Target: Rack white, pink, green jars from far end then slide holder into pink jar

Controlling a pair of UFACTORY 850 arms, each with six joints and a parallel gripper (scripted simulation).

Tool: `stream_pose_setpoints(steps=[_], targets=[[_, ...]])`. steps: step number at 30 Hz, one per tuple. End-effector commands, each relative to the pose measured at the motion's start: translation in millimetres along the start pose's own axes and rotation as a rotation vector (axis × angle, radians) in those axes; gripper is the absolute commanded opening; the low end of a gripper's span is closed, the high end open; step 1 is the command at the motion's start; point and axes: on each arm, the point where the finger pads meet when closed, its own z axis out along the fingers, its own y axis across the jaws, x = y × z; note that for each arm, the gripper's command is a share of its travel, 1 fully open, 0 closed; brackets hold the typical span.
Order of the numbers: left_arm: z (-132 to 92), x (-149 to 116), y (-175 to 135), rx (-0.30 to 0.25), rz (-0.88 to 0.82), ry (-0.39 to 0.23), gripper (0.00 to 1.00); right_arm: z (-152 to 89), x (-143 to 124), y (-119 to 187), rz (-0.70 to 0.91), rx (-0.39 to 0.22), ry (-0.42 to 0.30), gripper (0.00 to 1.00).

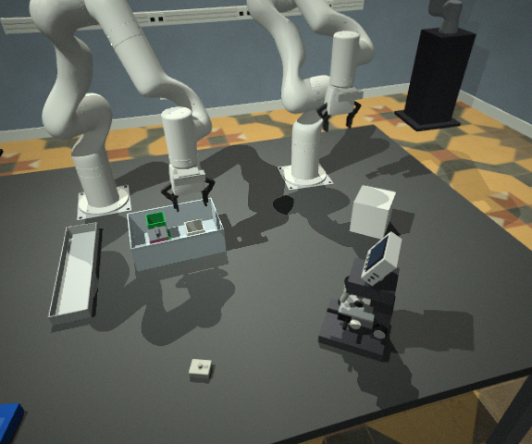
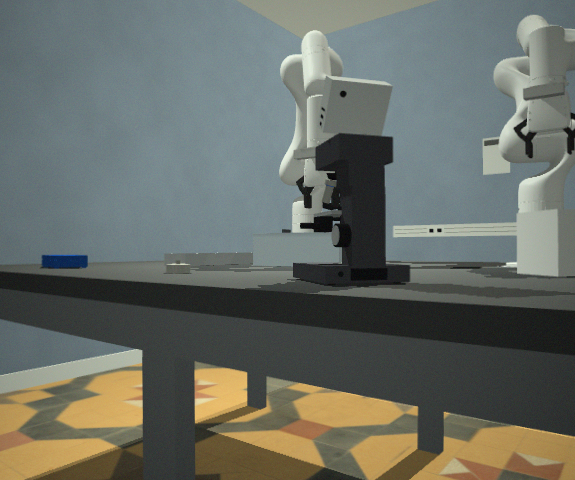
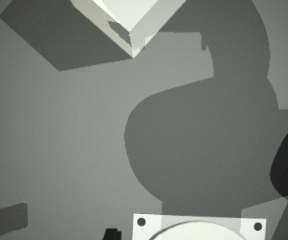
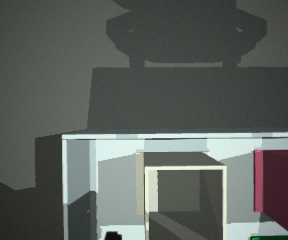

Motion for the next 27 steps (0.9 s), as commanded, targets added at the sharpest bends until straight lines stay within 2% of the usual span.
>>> stream_pose_setpoints(steps=[1, 27], targets=[[-0.7, 0.5, -0.2, 0.000, 0.000, 0.001, 1.00, 3.5, 0.7, -0.6, 0.000, 0.001, 0.002, 1.00], [-0.7, 0.5, -0.2, 0.000, 0.000, 0.001, 1.00, 41.9, 0.7, -0.6, 0.000, 0.001, 0.002, 1.00]])
